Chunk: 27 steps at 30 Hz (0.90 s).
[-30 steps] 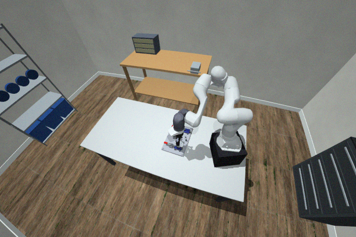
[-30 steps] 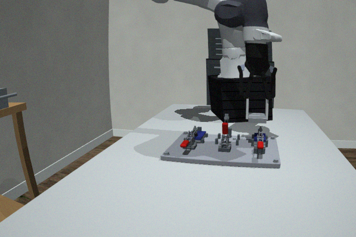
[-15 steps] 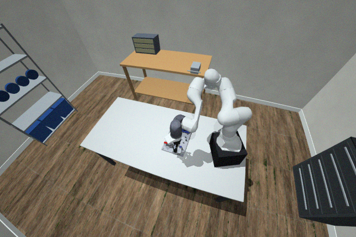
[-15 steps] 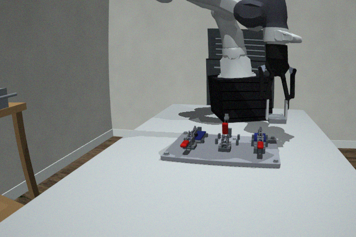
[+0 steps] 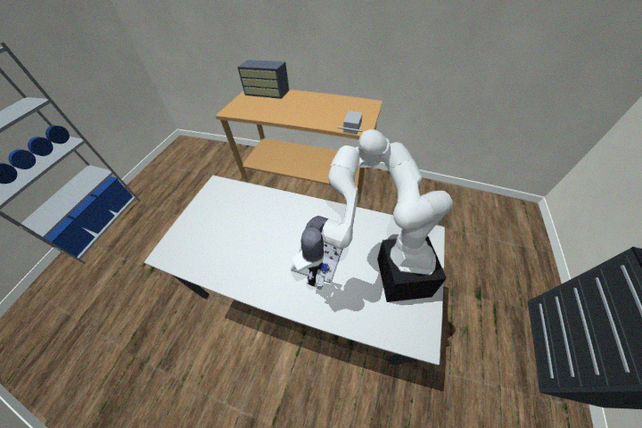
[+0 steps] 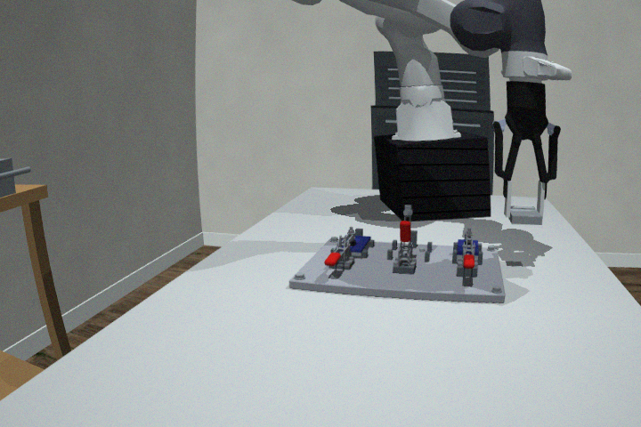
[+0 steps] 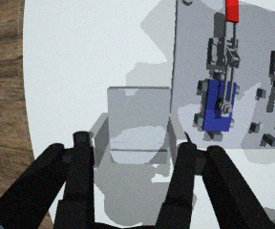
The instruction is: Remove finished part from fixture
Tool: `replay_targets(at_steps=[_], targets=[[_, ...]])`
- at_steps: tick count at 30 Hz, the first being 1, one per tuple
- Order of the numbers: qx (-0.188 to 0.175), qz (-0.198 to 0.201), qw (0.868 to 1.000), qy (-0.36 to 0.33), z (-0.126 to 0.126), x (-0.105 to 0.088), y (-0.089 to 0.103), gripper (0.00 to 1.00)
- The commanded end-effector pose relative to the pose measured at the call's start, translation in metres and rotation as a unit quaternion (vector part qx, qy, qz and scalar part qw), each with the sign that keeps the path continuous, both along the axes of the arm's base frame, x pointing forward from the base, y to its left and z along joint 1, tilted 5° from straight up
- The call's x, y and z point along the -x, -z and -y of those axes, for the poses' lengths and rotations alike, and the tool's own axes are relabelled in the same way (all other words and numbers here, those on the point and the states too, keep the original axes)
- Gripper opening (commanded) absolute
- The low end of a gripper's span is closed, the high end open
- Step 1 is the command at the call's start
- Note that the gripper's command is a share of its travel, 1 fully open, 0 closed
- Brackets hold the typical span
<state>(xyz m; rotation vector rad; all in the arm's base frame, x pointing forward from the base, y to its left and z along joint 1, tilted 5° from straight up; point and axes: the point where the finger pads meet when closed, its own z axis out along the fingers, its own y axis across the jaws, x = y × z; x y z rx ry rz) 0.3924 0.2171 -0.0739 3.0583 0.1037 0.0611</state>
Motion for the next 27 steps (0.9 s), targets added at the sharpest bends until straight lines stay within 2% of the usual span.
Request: replay_targets(at_steps=[1, 11, 27], targets=[[0.003, 0.0, 1.0, 0.024, -0.002, 0.0, 0.001, 0.0], [0.003, 0.0, 1.0, 0.024, -0.016, 0.001, 0.003, 0.0], [0.003, 0.0, 1.0, 0.024, -0.018, 0.001, 0.003, 0.0]])
